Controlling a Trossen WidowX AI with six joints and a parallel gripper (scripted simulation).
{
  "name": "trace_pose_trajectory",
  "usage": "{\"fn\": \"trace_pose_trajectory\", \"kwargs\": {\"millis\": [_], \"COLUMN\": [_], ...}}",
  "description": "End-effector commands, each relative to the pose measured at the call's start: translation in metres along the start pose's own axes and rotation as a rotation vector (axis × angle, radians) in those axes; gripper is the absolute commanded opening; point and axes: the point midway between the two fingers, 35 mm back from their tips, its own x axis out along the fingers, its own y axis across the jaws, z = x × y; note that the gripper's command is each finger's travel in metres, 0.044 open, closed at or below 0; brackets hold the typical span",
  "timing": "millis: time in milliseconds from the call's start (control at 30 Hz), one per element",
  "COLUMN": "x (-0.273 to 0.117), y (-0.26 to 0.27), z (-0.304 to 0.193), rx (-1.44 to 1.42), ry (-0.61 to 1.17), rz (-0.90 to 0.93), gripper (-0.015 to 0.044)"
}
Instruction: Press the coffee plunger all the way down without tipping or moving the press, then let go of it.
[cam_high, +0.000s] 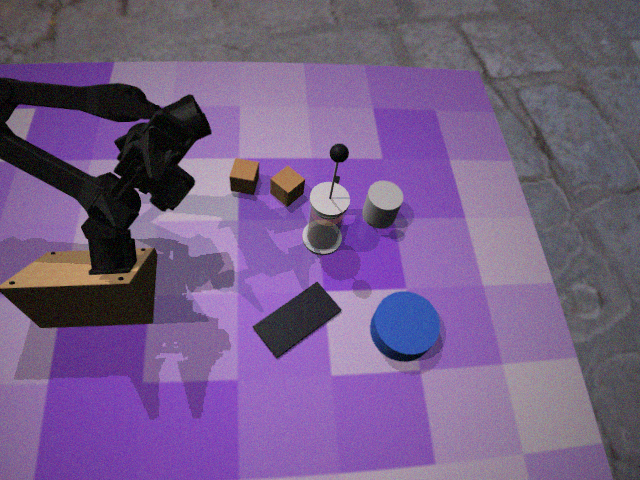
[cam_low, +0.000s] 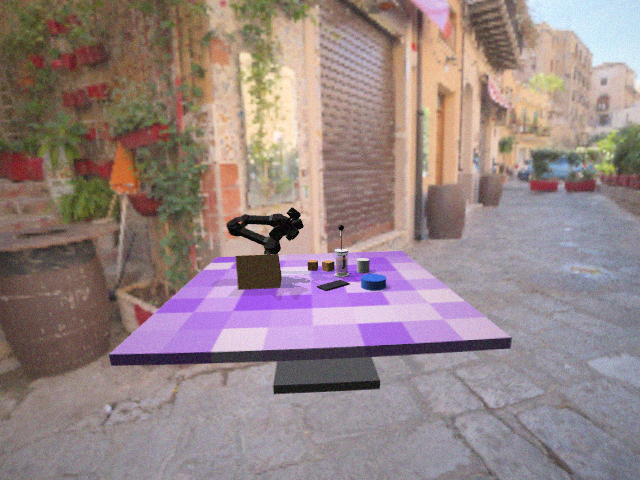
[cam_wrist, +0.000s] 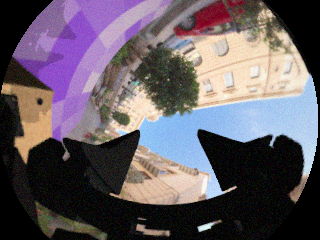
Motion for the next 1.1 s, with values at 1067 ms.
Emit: {"fn": "trace_pose_trajectory", "kwargs": {"millis": [1067], "x": [-0.04], "y": [-0.209], "z": [0.135], "rx": [1.377], "ry": [-1.579], "rz": [1.539], "gripper": [0.044]}}
